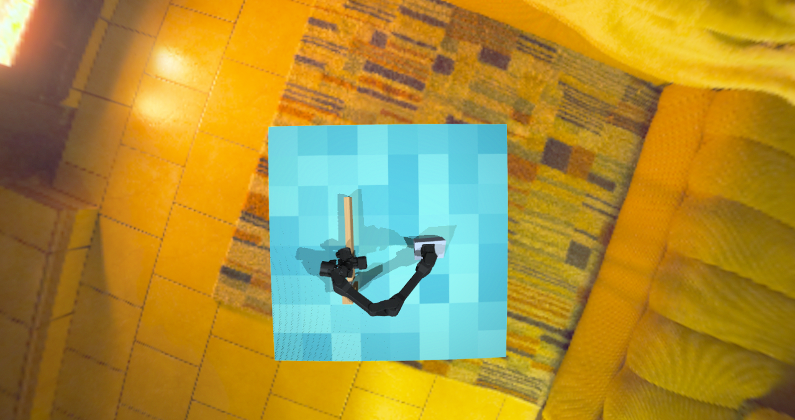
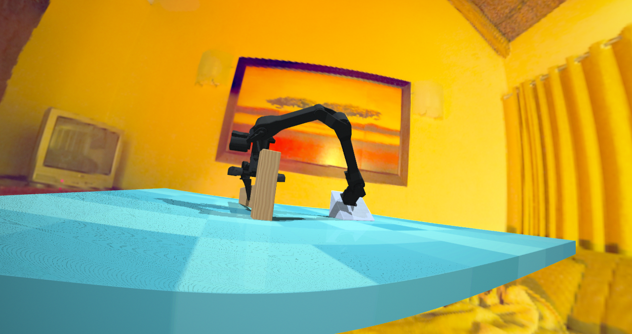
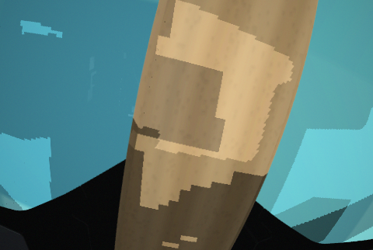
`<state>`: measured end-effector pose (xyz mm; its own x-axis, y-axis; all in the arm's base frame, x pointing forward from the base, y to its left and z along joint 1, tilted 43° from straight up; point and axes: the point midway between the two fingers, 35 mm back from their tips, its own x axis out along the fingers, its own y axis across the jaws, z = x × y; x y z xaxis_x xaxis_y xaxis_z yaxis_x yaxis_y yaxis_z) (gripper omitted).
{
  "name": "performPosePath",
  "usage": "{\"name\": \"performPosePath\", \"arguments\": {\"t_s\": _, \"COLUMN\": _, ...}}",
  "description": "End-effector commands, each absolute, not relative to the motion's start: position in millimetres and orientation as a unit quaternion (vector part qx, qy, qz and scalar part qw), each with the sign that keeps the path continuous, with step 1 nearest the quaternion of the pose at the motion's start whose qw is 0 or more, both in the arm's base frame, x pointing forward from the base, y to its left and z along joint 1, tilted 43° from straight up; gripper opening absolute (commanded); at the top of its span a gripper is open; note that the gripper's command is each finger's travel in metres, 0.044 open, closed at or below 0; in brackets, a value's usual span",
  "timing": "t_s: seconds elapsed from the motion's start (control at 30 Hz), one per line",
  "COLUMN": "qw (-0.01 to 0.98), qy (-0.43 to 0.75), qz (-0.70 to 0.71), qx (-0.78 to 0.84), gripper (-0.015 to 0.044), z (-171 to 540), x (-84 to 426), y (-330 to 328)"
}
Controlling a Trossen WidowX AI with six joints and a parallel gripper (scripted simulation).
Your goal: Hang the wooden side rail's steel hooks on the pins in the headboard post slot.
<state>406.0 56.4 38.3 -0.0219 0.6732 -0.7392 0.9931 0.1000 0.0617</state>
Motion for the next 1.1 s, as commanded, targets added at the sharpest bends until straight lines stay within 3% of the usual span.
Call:
{"name": "performPosePath", "arguments": {"t_s": 0.0, "qw": 0.321, "qy": 0.667, "qz": -0.246, "qx": 0.626, "gripper": 0.0000, "z": 43.4, "x": 408.0, "y": 56.1}}
{"name": "performPosePath", "arguments": {"t_s": 1.07, "qw": 0.321, "qy": 0.667, "qz": -0.245, "qx": 0.626, "gripper": 0.0000, "z": 45.5, "x": 408.1, "y": 58.5}}
